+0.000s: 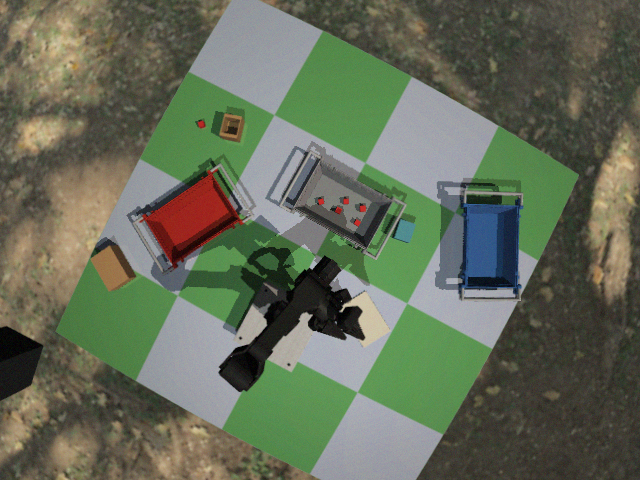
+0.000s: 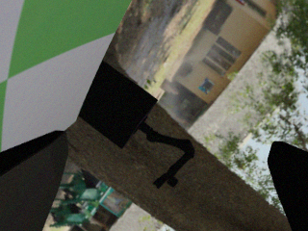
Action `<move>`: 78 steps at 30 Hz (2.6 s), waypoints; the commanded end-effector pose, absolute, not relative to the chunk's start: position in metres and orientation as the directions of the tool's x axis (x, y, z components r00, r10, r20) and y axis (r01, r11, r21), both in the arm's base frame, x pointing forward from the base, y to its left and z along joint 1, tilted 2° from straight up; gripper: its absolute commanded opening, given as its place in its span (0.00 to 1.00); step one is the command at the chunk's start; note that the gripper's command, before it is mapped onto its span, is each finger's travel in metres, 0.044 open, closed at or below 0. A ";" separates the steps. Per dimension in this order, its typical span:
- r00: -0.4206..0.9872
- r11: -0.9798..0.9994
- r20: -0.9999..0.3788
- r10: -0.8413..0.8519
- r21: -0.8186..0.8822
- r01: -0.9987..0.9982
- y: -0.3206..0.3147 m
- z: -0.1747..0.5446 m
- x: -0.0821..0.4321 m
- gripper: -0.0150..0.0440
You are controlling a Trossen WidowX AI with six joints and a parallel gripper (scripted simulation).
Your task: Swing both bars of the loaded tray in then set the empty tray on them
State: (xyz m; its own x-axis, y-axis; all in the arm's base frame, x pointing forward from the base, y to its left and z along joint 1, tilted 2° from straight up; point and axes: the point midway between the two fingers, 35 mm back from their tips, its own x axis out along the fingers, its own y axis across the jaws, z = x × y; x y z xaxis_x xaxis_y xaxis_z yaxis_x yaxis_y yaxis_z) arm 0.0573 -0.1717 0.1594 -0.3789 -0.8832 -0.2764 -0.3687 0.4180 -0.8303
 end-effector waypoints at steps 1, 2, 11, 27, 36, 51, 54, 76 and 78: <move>-0.379 0.418 -0.276 -0.883 -0.830 -0.369 -0.172 0.159 0.057 0.89; -0.379 0.418 -0.276 -0.883 -0.830 -0.369 -0.172 0.159 0.057 0.84; -0.400 0.529 -0.400 -0.825 -0.794 -0.298 -0.175 0.155 0.080 0.44; -0.165 0.968 -0.961 -0.224 -0.239 0.078 -0.191 0.095 0.280 0.40; 0.022 0.994 -1.000 0.006 0.008 0.111 -0.200 0.071 0.354 0.40; 0.022 0.994 -1.000 0.006 0.008 0.111 -0.201 0.032 0.356 0.40; 0.022 0.994 -1.000 0.006 0.008 0.111 -0.200 0.018 0.356 0.40; 0.023 0.994 -1.000 0.009 0.012 0.110 -0.163 0.046 0.359 0.40; 0.023 0.994 -1.000 0.010 0.012 0.110 -0.159 0.046 0.360 0.40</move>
State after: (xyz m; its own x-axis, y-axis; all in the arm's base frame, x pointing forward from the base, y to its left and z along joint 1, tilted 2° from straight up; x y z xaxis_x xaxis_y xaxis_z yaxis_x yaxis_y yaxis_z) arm 0.3547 -0.1794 0.0496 0.0239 -0.0175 -0.9996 0.1301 0.9914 -0.0143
